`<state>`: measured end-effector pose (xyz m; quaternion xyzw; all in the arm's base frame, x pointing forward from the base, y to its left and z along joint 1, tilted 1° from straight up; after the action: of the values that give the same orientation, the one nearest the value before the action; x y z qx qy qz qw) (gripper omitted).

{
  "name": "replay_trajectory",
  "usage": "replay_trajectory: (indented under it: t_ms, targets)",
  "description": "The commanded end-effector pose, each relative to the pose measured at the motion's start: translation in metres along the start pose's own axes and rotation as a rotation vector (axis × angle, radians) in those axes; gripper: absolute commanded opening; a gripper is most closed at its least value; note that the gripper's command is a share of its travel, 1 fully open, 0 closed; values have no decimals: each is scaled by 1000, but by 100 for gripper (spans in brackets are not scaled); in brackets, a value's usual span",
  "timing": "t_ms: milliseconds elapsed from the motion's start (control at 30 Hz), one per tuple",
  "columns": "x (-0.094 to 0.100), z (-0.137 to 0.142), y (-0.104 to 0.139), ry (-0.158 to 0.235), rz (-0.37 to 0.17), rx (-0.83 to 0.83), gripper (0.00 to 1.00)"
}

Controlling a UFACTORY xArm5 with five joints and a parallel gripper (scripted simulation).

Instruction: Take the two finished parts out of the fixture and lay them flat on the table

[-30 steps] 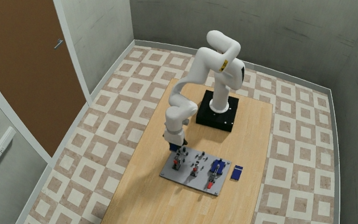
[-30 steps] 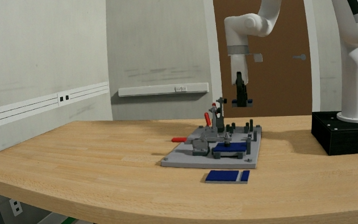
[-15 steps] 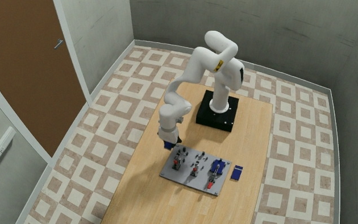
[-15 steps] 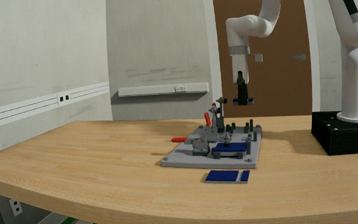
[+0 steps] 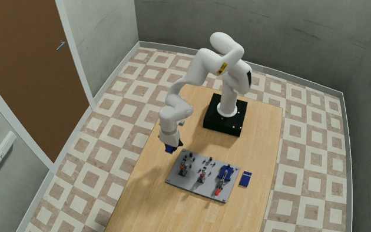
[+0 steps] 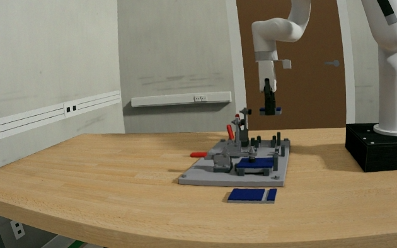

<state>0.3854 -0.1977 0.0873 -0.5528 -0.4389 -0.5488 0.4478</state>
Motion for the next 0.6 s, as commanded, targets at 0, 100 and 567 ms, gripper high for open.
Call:
replay_trajectory:
  t_ms: [0, 100, 567]
  targets:
    - [2, -3, 2, -1, -4, 0, 0]
    - [2, -7, 3, -1, -4, 0, 0]
    - [2, -15, 4, -1, -4, 0, 0]
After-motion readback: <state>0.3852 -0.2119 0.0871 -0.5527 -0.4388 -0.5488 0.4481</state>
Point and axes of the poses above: the point where the finger pads meet when closed, its own x axis back along the fingers, its own z axis across the jaws, y = z × x, the point moved 5 cm from there along x, back along the fingers, and after that the axes turned 11 degrees about -x, right-handed, at the moved point
